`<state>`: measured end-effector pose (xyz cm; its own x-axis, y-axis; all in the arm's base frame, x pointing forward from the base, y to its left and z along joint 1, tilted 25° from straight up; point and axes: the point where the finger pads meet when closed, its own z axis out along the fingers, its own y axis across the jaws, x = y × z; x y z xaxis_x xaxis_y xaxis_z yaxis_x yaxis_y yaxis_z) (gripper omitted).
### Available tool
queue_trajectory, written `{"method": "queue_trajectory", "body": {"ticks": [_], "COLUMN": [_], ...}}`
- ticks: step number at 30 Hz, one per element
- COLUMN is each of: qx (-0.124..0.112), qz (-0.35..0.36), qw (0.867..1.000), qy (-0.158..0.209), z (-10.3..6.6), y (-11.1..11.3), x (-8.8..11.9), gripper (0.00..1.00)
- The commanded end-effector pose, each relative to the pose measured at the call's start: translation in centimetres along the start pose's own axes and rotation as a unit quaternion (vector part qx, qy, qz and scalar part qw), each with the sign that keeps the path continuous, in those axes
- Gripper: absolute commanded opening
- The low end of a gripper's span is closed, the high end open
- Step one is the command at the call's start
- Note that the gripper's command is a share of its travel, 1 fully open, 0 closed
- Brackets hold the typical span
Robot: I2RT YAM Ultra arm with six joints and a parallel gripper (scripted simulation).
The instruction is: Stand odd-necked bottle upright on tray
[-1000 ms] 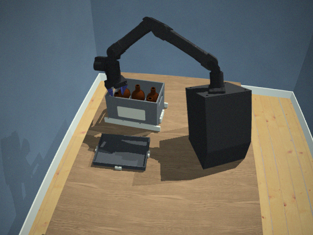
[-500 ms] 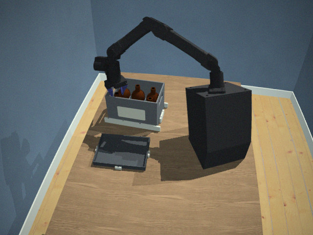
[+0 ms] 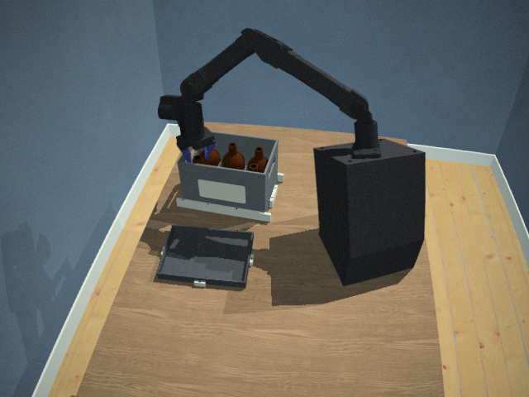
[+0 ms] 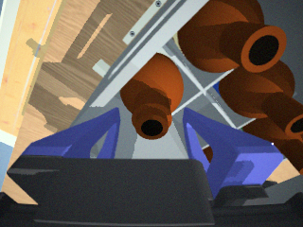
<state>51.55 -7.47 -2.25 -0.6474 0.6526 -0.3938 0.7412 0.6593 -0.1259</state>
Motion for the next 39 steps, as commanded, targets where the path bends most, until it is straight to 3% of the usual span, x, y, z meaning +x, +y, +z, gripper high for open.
{"method": "queue_trajectory", "body": {"ticks": [1,7,8,39], "qx": [-0.019,-0.019,-0.019,-0.015], "qz": [0.006,0.006,0.006,0.004], "qw": [1.0,1.0,1.0,1.0], "qy": [-0.022,-0.022,-0.022,-0.019], "z": [-1.54,-1.54,-1.54,-1.54], "y": [0.89,0.89,0.89,0.7], "x": [-1.53,-1.53,-1.53,-1.34], "gripper": [0.61,0.61,0.0,0.0]}}
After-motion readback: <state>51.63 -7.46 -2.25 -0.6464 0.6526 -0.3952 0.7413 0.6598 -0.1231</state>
